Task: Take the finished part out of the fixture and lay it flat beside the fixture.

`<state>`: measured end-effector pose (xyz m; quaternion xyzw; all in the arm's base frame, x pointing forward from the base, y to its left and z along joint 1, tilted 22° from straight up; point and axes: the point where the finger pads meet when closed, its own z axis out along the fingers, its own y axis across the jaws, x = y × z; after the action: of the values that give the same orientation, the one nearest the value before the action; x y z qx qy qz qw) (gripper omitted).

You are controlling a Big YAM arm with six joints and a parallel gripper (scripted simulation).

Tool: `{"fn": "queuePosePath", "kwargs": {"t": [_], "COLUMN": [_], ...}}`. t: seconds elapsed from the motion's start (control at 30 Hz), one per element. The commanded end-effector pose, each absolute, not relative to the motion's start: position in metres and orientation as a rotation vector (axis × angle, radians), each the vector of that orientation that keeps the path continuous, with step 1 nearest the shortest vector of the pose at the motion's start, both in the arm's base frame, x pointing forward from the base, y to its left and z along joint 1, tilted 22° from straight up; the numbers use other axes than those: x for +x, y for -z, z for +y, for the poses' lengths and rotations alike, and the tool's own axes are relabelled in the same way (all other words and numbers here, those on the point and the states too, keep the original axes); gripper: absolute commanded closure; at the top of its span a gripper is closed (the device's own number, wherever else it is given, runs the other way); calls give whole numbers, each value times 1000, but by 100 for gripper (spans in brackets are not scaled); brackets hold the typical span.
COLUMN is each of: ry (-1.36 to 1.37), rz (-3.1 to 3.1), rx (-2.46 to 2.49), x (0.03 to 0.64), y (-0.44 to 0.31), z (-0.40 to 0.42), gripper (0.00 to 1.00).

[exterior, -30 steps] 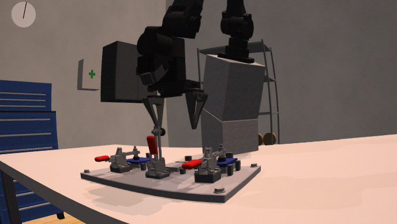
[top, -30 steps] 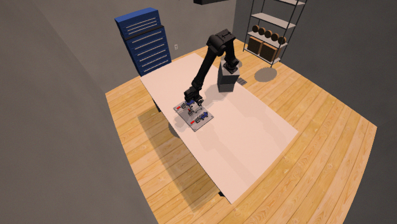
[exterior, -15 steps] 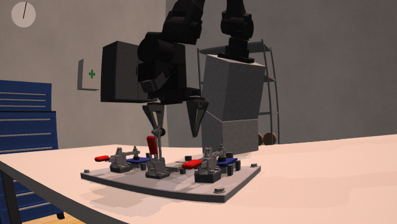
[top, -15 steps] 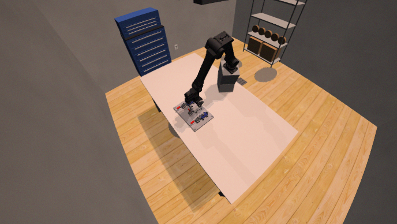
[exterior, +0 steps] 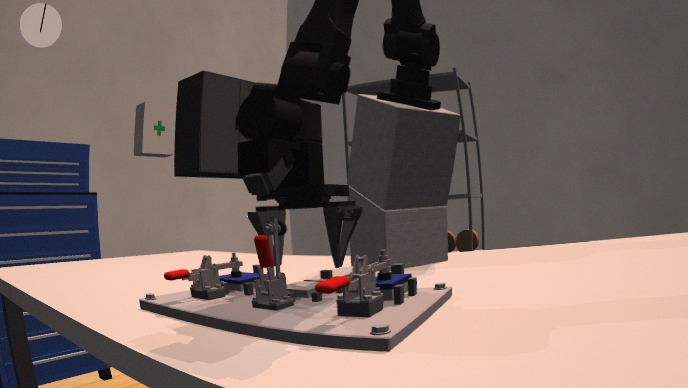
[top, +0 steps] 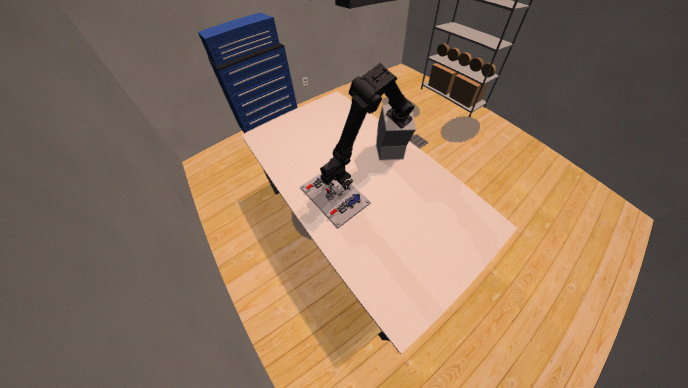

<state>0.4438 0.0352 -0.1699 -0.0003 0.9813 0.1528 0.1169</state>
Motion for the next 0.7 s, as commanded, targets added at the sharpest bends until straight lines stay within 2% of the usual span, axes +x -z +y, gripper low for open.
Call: {"fn": "queuePosePath", "kwargs": {"t": [0.0, 0.67], "ry": [-447, -445], "rz": [2856, 2856], "rx": [12, 42], "x": [453, 451], "y": [172, 166], "z": [39, 32], "gripper": [8, 8]}}
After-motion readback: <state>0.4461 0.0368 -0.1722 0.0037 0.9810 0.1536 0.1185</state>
